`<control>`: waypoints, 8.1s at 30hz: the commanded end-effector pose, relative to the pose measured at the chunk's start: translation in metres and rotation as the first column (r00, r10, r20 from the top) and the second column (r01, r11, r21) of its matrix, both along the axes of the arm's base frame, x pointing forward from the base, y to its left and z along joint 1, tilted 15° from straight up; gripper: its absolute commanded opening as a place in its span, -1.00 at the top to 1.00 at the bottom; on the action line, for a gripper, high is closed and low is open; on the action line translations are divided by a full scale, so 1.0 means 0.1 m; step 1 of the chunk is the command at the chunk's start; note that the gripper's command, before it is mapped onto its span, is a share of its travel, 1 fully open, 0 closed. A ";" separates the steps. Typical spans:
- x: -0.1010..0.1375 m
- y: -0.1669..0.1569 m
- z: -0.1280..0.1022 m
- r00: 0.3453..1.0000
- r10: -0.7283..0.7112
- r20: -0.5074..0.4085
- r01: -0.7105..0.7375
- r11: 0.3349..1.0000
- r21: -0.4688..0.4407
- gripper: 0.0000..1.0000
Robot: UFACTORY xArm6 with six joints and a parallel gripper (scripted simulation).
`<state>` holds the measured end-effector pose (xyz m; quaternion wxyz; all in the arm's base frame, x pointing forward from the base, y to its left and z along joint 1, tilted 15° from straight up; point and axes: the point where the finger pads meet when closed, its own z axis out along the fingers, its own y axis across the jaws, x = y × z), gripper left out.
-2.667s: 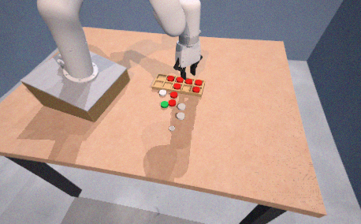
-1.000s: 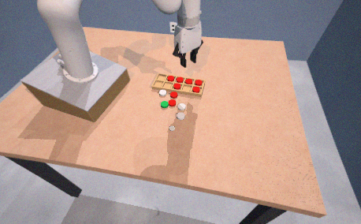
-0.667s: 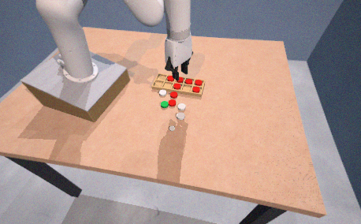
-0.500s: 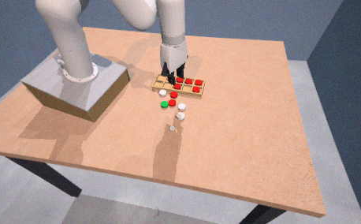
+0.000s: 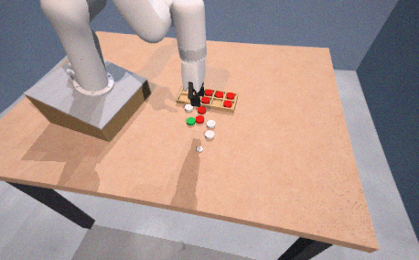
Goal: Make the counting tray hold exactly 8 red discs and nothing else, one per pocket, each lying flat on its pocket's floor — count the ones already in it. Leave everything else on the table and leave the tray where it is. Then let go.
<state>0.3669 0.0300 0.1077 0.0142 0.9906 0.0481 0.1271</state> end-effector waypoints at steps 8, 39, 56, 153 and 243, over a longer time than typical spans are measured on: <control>0.20 -0.03 -0.69 1.000 0.023 0.000 -0.023 1.000 -0.011 0.07; 0.24 -0.02 -0.91 1.000 0.026 -0.002 -0.026 1.000 -0.004 1.00; 0.24 -0.02 -0.91 1.000 0.026 -0.002 -0.026 1.000 -0.004 1.00; 0.54 0.94 -0.67 1.000 0.026 -0.002 -0.026 1.000 -0.003 0.07; 0.12 0.71 0.16 0.771 -0.635 -0.052 0.633 0.755 0.171 0.07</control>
